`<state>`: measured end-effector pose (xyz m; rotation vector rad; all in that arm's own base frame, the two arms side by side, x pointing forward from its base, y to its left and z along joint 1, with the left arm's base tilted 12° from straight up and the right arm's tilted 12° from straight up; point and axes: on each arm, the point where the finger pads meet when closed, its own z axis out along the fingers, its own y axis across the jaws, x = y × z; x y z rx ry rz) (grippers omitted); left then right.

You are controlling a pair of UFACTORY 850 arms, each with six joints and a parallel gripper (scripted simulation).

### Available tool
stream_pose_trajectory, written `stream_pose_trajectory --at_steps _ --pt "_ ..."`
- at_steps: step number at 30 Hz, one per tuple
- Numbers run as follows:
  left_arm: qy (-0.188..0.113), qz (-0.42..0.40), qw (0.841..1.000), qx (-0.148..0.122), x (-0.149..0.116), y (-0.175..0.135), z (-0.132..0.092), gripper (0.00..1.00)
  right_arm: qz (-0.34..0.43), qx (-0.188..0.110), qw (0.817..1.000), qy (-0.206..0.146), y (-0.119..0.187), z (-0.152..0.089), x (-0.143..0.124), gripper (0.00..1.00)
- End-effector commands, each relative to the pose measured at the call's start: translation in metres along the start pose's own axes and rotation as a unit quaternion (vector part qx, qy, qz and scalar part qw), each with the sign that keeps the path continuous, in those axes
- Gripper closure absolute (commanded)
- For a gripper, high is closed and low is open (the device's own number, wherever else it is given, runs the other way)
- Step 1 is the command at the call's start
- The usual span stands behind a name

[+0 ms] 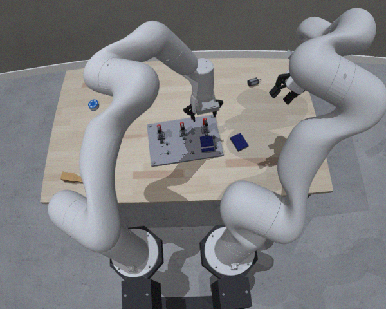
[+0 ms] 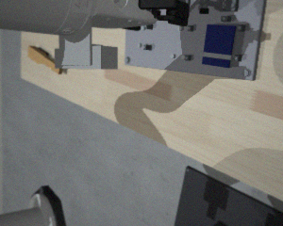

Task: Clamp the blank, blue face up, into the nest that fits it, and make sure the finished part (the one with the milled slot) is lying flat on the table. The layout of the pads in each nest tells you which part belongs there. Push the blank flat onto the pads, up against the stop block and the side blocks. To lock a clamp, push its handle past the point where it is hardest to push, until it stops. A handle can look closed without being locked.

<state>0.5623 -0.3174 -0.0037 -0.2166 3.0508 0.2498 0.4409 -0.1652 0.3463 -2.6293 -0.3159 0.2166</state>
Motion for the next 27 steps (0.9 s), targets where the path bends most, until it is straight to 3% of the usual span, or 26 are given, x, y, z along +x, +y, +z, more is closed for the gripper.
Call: stream_pose_trajectory --at_steps 1,5,16,17,19,22,24,25,27 --pt "-0.024 0.039 0.999 -0.008 0.031 -0.013 0.006 0.0 0.089 -0.03 0.995 0.038 0.031 -0.042 -0.047 0.0" --pt "-0.024 0.041 0.999 -0.008 0.032 -0.014 0.006 0.0 0.121 -0.039 0.991 0.051 0.046 -0.063 -0.077 0.0" --pt "-0.024 0.041 0.999 -0.008 0.032 -0.014 0.006 0.0 0.121 -0.039 0.991 0.051 0.046 -0.063 -0.077 0.0" --pt "-0.024 0.041 0.999 -0.008 0.032 -0.014 0.006 0.0 0.137 -0.044 0.988 0.057 0.049 -0.069 -0.087 0.0" --pt "-0.024 0.041 0.999 -0.008 0.032 -0.014 0.006 0.0 0.214 -0.064 0.971 0.087 0.063 -0.092 -0.133 0.0" --pt "-0.024 0.041 0.999 -0.008 0.032 -0.014 0.006 0.0 0.27 -0.077 0.954 0.108 0.068 -0.102 -0.157 0.0" --pt "-0.024 0.041 0.999 -0.008 0.032 -0.014 0.006 0.0 0.27 -0.077 0.954 0.108 0.068 -0.102 -0.157 0.0" --pt "-0.024 0.041 0.999 -0.008 0.032 -0.014 0.006 0.0 0.306 -0.086 0.94 0.122 0.073 -0.116 -0.189 0.0" --pt "-0.024 0.04 0.999 -0.008 0.032 -0.014 0.006 0.0 0.347 -0.095 0.923 0.137 0.074 -0.121 -0.207 0.0"
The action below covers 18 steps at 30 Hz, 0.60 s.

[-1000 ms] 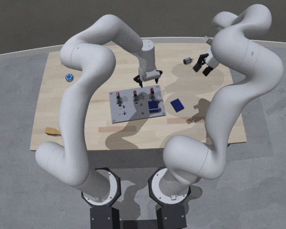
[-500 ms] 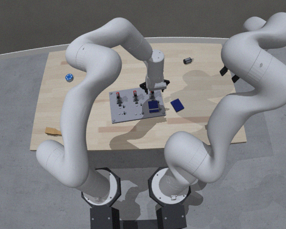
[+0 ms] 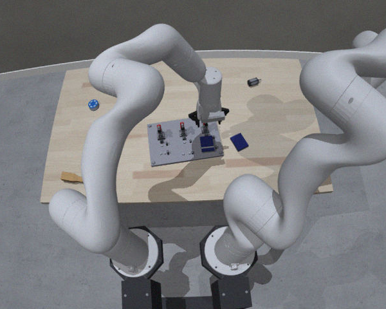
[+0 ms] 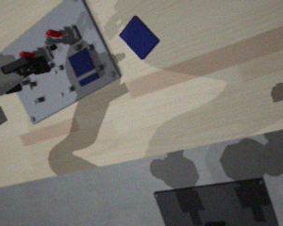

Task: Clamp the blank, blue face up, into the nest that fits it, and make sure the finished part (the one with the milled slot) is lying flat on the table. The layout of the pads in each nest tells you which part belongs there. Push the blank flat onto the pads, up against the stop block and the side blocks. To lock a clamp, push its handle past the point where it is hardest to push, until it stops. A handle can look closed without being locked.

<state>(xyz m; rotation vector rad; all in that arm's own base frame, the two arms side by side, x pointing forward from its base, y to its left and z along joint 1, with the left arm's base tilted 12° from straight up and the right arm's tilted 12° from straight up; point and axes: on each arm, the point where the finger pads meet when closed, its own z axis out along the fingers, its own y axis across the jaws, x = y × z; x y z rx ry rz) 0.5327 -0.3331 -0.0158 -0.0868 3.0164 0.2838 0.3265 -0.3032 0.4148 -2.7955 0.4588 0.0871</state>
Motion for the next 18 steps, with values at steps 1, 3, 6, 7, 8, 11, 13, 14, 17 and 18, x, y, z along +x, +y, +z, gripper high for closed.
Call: stream_pose_trajectory --at_steps 1,3,6,7,8,11,13,14,17,18 --pt "-0.001 0.0 1.0 0.001 -0.001 -0.001 -0.001 0.0 0.106 -0.03 0.993 0.041 0.044 -0.035 -0.042 0.0" --pt "-0.001 0.0 1.0 0.001 -0.001 -0.001 -0.001 0.0 0.142 -0.038 0.988 0.054 0.057 -0.045 -0.06 0.0" --pt "-0.001 0.0 1.0 0.001 -0.001 -0.001 -0.001 0.0 0.196 -0.051 0.977 0.073 0.075 -0.06 -0.086 0.0" --pt "-0.001 0.0 1.0 0.001 -0.001 -0.001 -0.001 0.0 0.214 -0.055 0.972 0.08 0.081 -0.064 -0.096 0.0" --pt "-0.001 0.0 1.0 0.001 -0.001 -0.001 -0.001 0.0 0.232 -0.059 0.967 0.086 0.086 -0.069 -0.105 0.0" --pt "-0.001 0.0 1.0 0.001 -0.001 -0.001 -0.001 0.0 0.286 -0.071 0.95 0.104 0.1 -0.081 -0.134 0.0" --pt "-0.001 0.0 1.0 0.001 -0.001 -0.001 -0.001 0.0 0.304 -0.075 0.943 0.11 0.104 -0.086 -0.144 0.0" --pt "-0.001 0.0 1.0 0.001 -0.001 -0.001 -0.001 0.0 0.304 -0.075 0.943 0.11 0.104 -0.086 -0.144 0.0" --pt "-0.001 0.0 1.0 0.001 -0.001 -0.001 -0.001 0.0 0.384 -0.092 0.909 0.137 0.12 -0.102 -0.192 0.0" --pt "-0.001 0.0 1.0 0.001 -0.001 -0.001 -0.001 0.0 0.398 -0.095 0.901 0.142 0.122 -0.105 -0.2 0.0"
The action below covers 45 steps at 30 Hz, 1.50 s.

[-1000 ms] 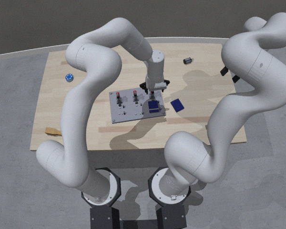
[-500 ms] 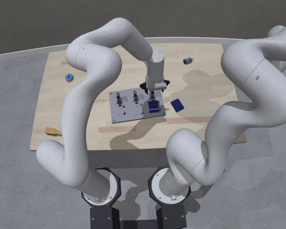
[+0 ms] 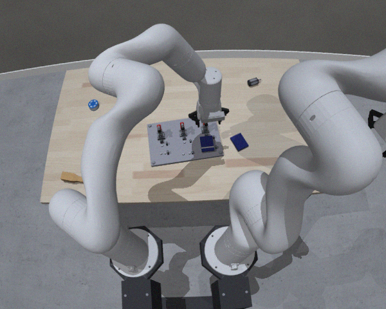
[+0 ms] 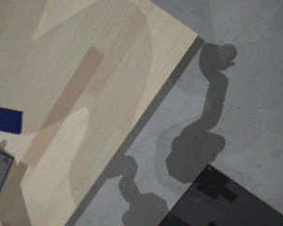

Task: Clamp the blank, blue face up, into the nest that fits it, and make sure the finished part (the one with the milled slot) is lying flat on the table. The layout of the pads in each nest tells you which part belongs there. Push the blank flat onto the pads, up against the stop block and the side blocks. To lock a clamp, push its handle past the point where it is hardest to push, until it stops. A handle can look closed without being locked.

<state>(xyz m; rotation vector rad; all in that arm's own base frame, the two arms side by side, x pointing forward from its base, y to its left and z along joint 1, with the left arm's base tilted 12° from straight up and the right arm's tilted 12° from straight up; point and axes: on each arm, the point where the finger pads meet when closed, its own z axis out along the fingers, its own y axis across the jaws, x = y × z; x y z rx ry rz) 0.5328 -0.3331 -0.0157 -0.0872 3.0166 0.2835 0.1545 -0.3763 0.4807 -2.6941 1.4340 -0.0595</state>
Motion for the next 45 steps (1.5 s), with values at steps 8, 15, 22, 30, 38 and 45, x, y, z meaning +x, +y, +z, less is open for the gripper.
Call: stream_pose_trajectory --at_steps 8,15,22,30,38,45 --pt "-0.001 0.0 1.0 0.001 -0.001 -0.001 -0.001 0.0 0.24 -0.057 0.966 0.082 0.109 -0.056 -0.077 0.0" --pt "-0.001 0.0 1.0 0.001 -0.001 -0.001 -0.001 0.0 0.291 -0.069 0.949 0.099 0.126 -0.066 -0.098 0.0" --pt "-0.001 0.0 1.0 0.001 -0.001 -0.001 -0.001 0.0 0.312 -0.074 0.941 0.106 0.133 -0.07 -0.107 0.0" --pt "-0.001 0.0 1.0 0.001 -0.001 -0.001 -0.001 0.52 0.313 -0.074 0.941 0.106 0.133 -0.07 -0.107 0.0" --pt "-0.001 0.0 1.0 0.001 -0.001 -0.001 -0.001 0.52 0.313 -0.074 0.941 0.106 0.133 -0.07 -0.107 0.0" --pt "-0.001 0.0 1.0 0.001 -0.001 -0.001 -0.001 0.52 0.313 -0.074 0.941 0.106 0.133 -0.07 -0.107 0.0"
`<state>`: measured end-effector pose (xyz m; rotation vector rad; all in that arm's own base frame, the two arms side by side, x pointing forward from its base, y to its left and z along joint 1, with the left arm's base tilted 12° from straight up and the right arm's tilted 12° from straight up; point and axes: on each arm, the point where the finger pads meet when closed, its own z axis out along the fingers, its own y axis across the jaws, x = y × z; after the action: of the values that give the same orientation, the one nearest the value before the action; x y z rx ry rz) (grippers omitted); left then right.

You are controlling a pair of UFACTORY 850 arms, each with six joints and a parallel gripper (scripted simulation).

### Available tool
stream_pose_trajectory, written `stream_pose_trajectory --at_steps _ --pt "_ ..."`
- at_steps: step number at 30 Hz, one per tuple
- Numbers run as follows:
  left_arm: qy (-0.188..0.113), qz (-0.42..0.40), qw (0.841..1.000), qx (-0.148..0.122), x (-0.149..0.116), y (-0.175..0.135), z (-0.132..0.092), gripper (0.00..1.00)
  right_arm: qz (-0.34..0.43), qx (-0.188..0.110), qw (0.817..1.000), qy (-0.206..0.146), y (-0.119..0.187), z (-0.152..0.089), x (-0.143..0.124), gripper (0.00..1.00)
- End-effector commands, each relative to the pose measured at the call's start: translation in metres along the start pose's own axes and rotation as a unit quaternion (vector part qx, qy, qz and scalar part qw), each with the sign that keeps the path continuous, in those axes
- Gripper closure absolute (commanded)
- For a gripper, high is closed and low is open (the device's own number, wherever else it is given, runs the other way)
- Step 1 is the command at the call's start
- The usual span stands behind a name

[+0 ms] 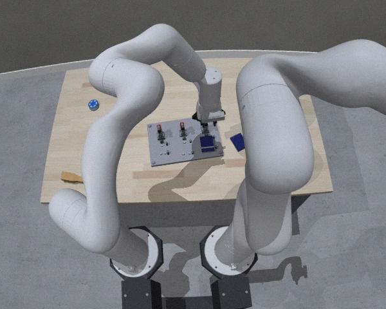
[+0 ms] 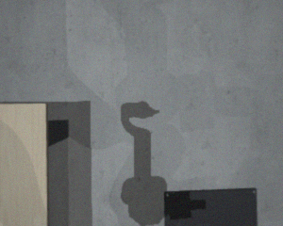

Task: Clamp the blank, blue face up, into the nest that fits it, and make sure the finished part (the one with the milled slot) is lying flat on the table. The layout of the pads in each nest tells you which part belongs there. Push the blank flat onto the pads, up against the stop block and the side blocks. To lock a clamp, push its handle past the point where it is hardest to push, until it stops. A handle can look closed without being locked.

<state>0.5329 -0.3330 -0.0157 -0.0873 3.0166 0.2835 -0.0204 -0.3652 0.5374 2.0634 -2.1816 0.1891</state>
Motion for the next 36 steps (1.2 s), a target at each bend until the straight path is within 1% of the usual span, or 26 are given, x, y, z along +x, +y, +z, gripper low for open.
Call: stream_pose_trajectory --at_steps 1,14,15,19,22,25,32,34,36 --pt "-0.001 0.0 1.0 0.001 -0.001 -0.001 -0.001 0.52 0.0 0.0 1.0 0.001 0.0 -0.001 0.0 0.0" --pt "-0.001 0.0 1.0 0.001 -0.001 -0.001 -0.001 0.52 0.0 0.0 1.0 0.001 0.0 -0.001 0.0 0.0" --pt "-0.001 0.0 1.0 0.001 -0.001 -0.001 -0.001 0.0 0.0 0.0 1.0 0.001 0.0 -0.001 0.0 0.0" --pt "-0.001 0.0 1.0 0.001 -0.001 -0.001 0.0 0.0 0.0 0.0 1.0 0.001 0.0 -0.001 0.0 0.0" --pt "-0.001 0.0 1.0 0.001 -0.001 -0.001 0.008 0.0 0.0 0.0 1.0 0.001 0.0 -0.001 0.0 0.0" --pt "-0.001 0.0 1.0 0.001 -0.001 -0.001 0.023 0.0 0.0 0.0 1.0 0.001 0.0 -0.001 0.0 0.0" --pt "-0.001 0.0 1.0 0.001 -0.001 -0.001 0.067 0.0 0.0 0.0 1.0 0.001 0.0 -0.001 0.0 0.0" --pt "-0.001 0.0 1.0 0.001 -0.001 -0.001 0.076 0.0 0.0 0.0 1.0 0.001 0.0 -0.001 0.0 0.0" --pt "-0.001 0.0 1.0 0.001 -0.001 -0.001 0.076 0.0 0.0 0.0 1.0 0.001 0.0 -0.001 0.0 0.0"
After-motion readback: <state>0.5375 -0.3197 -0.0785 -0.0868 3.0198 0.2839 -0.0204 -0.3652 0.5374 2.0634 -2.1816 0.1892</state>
